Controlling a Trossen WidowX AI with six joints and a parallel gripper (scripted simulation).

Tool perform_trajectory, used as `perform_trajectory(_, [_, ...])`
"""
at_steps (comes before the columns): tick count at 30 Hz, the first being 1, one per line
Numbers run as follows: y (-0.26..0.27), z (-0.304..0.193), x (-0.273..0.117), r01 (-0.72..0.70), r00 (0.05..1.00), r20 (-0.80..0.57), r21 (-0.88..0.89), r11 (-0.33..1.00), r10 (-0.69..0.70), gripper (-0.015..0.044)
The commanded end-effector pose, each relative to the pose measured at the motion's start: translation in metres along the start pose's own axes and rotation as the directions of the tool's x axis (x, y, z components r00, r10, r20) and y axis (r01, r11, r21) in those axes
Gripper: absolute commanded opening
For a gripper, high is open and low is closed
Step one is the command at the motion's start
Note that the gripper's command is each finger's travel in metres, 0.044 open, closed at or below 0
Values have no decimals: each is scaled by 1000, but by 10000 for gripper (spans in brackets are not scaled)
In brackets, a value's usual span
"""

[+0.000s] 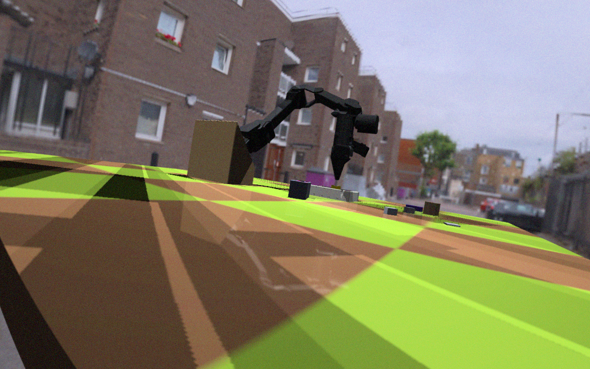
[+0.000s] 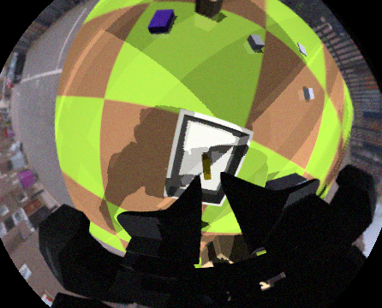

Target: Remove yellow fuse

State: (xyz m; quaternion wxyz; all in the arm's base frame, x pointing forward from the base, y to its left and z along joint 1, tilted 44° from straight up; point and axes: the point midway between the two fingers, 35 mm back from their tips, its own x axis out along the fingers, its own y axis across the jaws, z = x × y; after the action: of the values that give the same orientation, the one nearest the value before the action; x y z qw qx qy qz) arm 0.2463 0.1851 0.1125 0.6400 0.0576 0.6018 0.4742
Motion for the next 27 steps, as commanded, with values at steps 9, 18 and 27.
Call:
perform_trajectory(9, [-1,-1,-34,-2,1000,-4,9,1000,3,330])
perform_trajectory(18, [-1,-2,-37,-3,1000,-4,10,1000,3,330])
perform_trajectory(27, [-1,-3,-34,-4,1000,-9,19,1000,4,330])
